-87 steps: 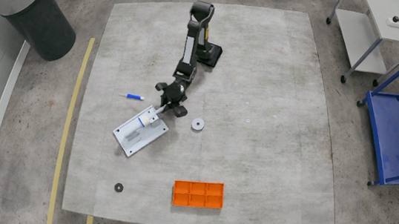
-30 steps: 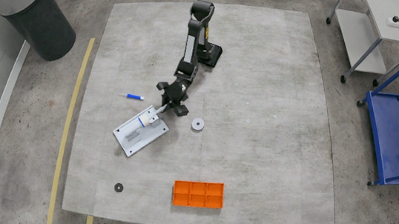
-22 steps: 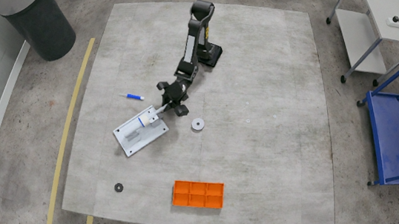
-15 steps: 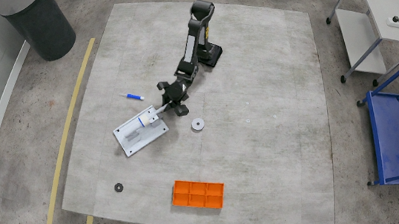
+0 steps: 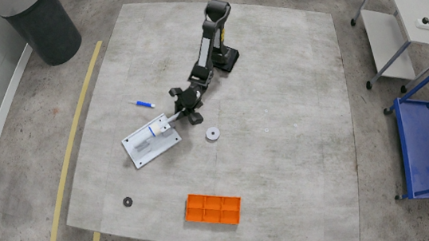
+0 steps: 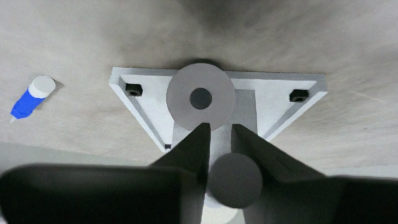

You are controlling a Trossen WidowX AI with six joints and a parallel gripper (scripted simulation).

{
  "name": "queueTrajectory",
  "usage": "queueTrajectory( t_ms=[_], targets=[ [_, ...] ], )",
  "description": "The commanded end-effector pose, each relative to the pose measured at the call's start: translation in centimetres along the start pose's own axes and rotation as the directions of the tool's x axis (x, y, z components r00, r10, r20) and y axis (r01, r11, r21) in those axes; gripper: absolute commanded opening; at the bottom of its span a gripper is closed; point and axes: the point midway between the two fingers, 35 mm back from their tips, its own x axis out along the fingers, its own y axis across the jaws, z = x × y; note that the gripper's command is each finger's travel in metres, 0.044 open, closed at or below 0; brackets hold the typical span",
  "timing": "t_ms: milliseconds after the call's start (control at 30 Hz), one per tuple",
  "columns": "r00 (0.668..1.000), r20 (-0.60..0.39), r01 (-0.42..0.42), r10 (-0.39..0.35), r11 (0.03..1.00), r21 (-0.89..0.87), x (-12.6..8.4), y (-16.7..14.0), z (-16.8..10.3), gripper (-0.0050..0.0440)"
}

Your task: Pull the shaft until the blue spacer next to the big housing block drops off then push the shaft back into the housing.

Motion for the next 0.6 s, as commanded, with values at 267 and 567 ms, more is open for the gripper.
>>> queueTrajectory(
  t_ms=[267,567],
  targets=[
    [1.000,-0.020,0.004,-0.004,1.000,0.011,-0.46,-0.04,-0.46,-0.0050],
    [1.000,-0.020,0.004,-0.004,1.000,0.011,-0.53,-0.04,-0.39,-0.0050]
  ],
)
